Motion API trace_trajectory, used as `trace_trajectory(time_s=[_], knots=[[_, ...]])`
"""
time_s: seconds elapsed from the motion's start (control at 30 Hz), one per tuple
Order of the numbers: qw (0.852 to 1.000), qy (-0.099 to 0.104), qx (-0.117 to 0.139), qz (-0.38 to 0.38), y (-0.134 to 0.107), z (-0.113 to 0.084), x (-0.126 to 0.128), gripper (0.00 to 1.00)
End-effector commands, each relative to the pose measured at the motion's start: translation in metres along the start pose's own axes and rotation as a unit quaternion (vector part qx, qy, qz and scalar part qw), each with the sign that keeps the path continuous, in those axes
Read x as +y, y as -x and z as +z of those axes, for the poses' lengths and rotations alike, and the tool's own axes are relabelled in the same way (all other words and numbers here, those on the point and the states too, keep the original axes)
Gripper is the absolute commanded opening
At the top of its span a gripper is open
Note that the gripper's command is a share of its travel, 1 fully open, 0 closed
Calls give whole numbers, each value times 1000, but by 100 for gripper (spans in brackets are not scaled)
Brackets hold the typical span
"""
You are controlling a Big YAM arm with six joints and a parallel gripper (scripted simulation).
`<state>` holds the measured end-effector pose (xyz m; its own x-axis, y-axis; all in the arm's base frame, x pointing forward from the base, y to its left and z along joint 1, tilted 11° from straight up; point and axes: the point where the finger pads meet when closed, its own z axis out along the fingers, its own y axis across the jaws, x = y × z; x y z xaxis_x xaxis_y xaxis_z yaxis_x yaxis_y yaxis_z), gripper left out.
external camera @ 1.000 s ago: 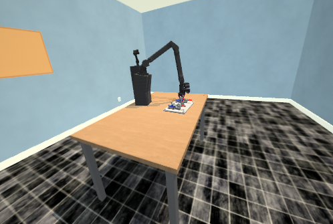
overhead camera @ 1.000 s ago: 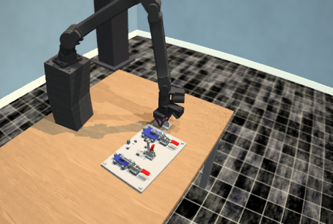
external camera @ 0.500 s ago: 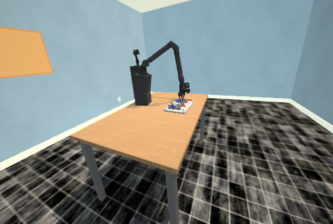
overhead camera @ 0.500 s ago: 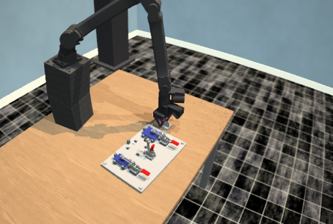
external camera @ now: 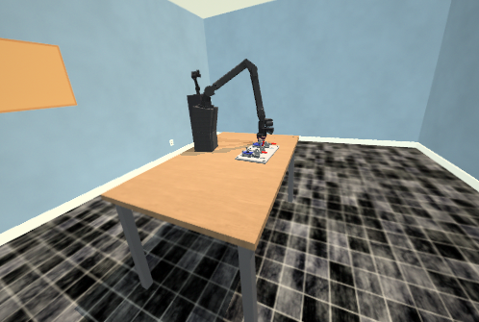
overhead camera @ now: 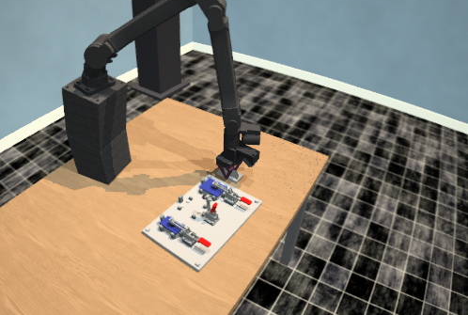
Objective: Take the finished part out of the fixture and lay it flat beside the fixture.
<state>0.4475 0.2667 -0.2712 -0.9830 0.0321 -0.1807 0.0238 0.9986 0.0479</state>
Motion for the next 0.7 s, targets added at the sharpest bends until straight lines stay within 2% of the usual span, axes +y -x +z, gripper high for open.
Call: trace_trajectory(time_s=[0.0, 0.67], knots=[[1000, 0, -1, 4, 8, 3, -2, 0], [1000, -4, 6, 4, -1, 3, -8, 0]])
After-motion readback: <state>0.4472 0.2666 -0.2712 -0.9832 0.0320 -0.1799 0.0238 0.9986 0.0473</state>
